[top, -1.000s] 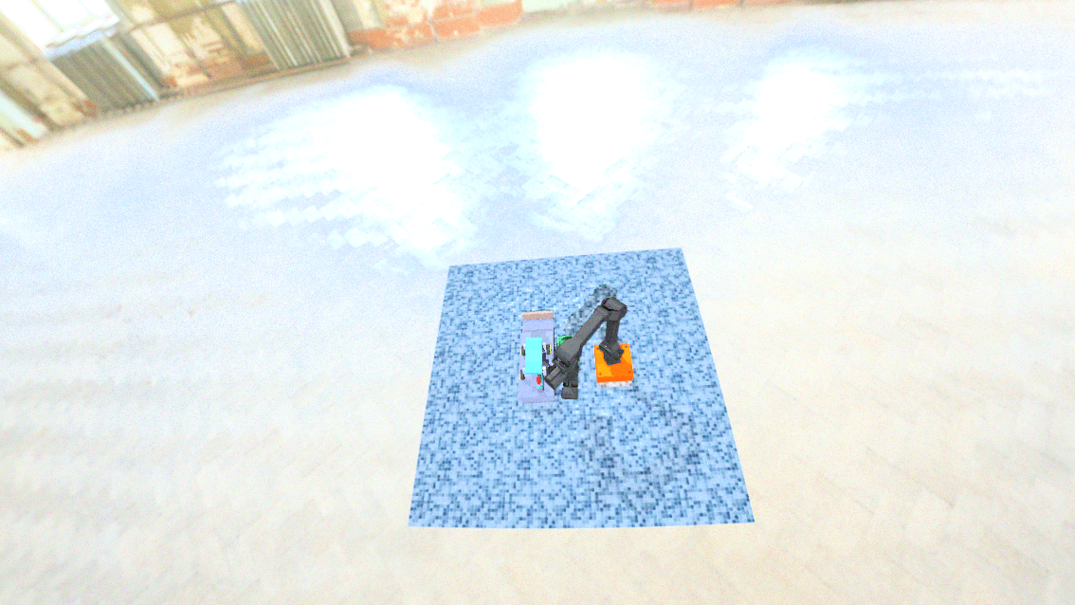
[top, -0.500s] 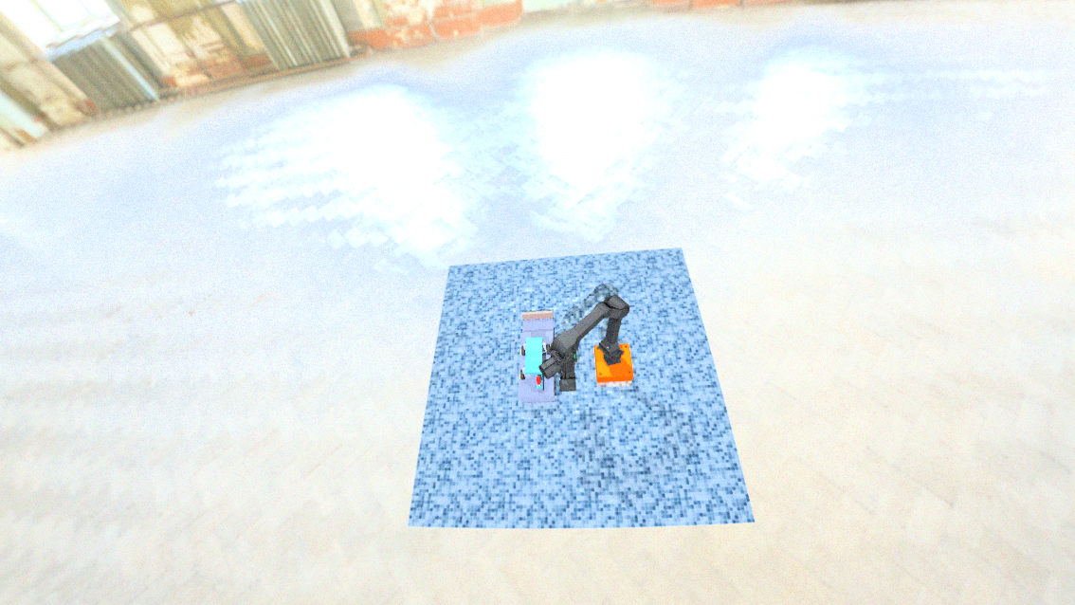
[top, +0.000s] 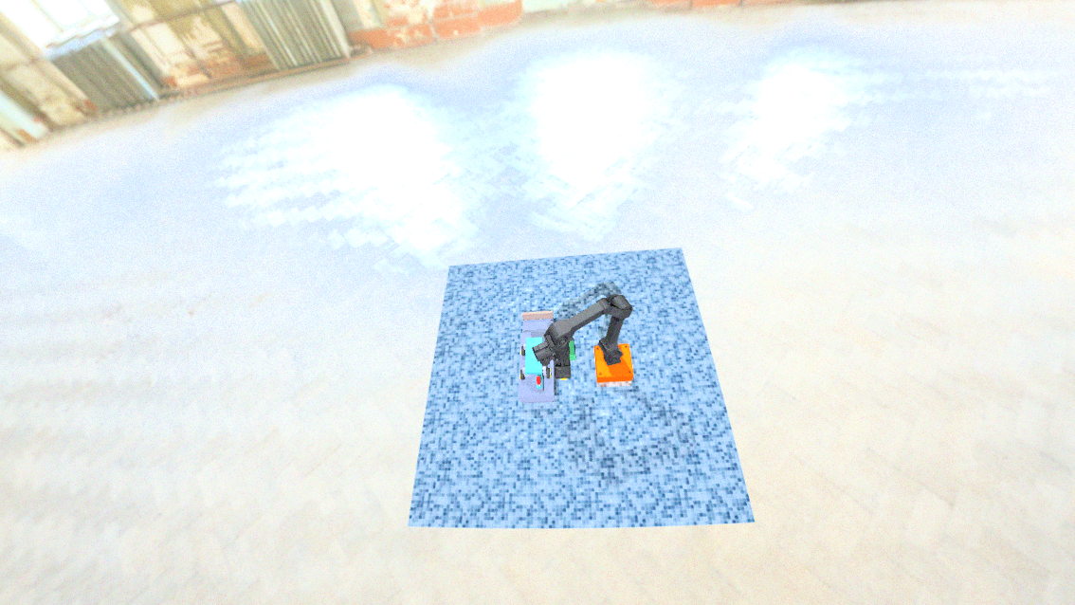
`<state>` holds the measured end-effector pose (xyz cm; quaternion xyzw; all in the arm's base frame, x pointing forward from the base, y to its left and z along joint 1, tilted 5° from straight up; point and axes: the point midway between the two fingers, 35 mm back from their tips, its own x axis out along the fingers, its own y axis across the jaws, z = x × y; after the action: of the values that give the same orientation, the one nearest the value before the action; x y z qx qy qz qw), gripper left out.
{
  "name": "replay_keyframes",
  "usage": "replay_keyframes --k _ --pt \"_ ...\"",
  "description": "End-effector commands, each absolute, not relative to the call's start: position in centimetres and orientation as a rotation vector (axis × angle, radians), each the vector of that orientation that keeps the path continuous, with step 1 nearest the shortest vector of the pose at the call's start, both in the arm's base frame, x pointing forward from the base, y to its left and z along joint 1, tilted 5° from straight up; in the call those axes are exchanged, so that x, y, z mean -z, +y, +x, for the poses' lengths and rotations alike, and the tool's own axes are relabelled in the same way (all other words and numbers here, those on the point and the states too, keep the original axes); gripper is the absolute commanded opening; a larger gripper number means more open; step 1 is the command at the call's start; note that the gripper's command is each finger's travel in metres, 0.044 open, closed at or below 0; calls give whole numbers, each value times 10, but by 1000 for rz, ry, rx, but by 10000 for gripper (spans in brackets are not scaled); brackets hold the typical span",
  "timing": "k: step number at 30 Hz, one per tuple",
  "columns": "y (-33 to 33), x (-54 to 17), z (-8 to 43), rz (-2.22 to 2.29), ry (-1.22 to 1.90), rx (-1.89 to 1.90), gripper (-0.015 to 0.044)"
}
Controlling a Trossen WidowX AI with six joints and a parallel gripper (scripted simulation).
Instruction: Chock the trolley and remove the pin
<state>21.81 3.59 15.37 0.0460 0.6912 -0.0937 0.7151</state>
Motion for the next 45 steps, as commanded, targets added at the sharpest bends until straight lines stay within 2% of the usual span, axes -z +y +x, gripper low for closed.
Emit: replay_keyframes --k 1,45 --pt "20 -153 217 94 1536 211 0" --pt "-144 -153 213 81 1534 224 0"
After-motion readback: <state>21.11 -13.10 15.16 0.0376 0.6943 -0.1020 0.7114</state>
